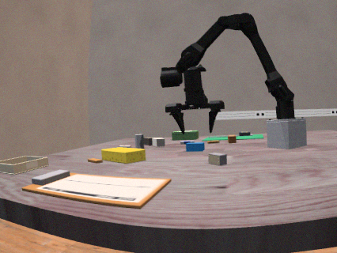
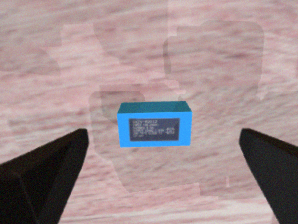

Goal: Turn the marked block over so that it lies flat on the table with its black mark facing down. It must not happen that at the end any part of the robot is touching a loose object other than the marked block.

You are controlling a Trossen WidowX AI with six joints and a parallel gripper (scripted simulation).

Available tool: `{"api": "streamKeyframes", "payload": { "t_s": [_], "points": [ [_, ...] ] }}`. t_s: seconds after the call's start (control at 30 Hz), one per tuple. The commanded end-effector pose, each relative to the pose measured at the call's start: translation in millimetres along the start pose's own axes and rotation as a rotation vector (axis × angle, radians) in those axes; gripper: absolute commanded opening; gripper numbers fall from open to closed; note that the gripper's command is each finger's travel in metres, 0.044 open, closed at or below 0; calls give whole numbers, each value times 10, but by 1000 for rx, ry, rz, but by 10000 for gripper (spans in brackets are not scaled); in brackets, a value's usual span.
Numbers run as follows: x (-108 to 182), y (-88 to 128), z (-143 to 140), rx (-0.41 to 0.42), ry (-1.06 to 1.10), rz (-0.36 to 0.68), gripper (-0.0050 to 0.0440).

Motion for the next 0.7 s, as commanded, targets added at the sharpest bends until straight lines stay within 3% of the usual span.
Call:
{"api": "streamKeyframes", "payload": {
  "t_s": [0.0,0.17,0.67],
  "points": [
    [124,-26,22,-19,23,32,440],
    [121,29,56,-38,20,37,440],
    [114,-96,27,-19,21,31,440]
  ]
}}
Point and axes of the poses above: the point midway between the two fingers, 35 mm back from their tips, its own y axis back along the fingers, its own z axis across the jaws, x = y × z, the point moved 1 cm from there along y, back along the fingers, and after that the axes turned 4 degrees about -y, right-handed, at the moved point
